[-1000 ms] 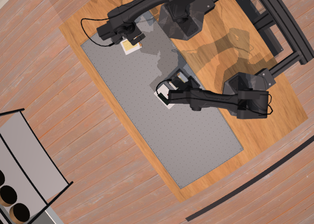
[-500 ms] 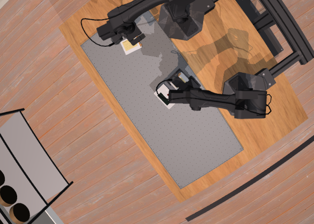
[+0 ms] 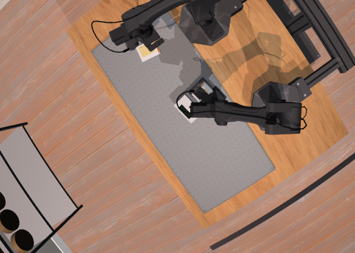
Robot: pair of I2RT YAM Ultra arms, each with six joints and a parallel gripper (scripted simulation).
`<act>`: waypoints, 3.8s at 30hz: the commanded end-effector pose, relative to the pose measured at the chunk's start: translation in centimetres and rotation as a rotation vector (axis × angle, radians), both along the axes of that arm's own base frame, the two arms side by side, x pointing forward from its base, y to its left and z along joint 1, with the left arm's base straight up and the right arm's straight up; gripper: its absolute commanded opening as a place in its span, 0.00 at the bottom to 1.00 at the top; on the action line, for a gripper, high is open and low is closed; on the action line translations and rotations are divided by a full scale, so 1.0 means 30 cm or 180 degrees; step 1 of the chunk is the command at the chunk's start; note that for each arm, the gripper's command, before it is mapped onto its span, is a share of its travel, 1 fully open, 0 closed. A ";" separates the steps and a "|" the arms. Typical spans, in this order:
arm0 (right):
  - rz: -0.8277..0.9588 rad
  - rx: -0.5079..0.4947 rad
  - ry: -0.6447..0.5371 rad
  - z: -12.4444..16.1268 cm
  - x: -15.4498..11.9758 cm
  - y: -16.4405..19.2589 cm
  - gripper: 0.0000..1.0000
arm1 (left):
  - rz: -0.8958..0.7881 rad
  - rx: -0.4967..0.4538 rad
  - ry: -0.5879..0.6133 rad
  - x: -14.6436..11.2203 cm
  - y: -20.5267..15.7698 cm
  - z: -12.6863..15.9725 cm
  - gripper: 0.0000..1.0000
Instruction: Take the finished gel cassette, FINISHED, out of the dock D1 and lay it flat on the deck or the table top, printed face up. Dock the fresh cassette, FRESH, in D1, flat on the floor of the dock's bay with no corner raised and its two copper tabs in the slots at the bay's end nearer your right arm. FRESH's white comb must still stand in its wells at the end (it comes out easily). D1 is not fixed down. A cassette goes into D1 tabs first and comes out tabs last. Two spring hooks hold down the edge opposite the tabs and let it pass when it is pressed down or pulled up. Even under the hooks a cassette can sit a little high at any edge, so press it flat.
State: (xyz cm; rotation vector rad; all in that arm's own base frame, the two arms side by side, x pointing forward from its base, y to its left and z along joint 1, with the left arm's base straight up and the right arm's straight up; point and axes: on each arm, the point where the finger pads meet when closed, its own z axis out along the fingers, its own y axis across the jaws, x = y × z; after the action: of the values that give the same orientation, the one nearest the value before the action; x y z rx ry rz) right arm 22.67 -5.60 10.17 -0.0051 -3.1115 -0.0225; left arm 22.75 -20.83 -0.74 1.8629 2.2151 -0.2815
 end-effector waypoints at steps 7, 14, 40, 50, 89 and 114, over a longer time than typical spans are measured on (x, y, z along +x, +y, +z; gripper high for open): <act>-0.0027 -0.0046 -0.0092 0.037 0.020 -0.021 1.00 | 0.0003 -0.0045 -0.0025 0.008 -0.001 0.002 0.00; -0.0027 -0.0046 -0.0092 0.037 0.020 -0.021 1.00 | -0.0004 -0.0042 -0.0013 0.001 0.000 0.000 0.00; -0.0027 -0.0046 -0.0092 0.037 0.020 -0.021 1.00 | -0.0010 -0.0038 0.0000 -0.006 0.002 -0.002 0.00; -0.0027 -0.0046 -0.0092 0.037 0.020 -0.021 1.00 | -0.0015 -0.0058 -0.0019 0.001 -0.005 0.007 0.00; -0.0027 -0.0046 -0.0092 0.037 0.020 -0.021 1.00 | -0.0024 -0.0097 -0.0055 0.015 -0.023 0.028 0.00; -0.0027 -0.0046 -0.0092 0.037 0.020 -0.021 1.00 | -0.0028 -0.0116 -0.0073 0.023 -0.031 0.037 0.00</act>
State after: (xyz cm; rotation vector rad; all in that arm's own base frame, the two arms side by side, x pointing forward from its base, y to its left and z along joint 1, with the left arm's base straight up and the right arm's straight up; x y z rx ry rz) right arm 22.67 -5.60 10.17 -0.0051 -3.1115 -0.0225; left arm 22.35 -20.58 -1.08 1.8699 2.2219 -0.2851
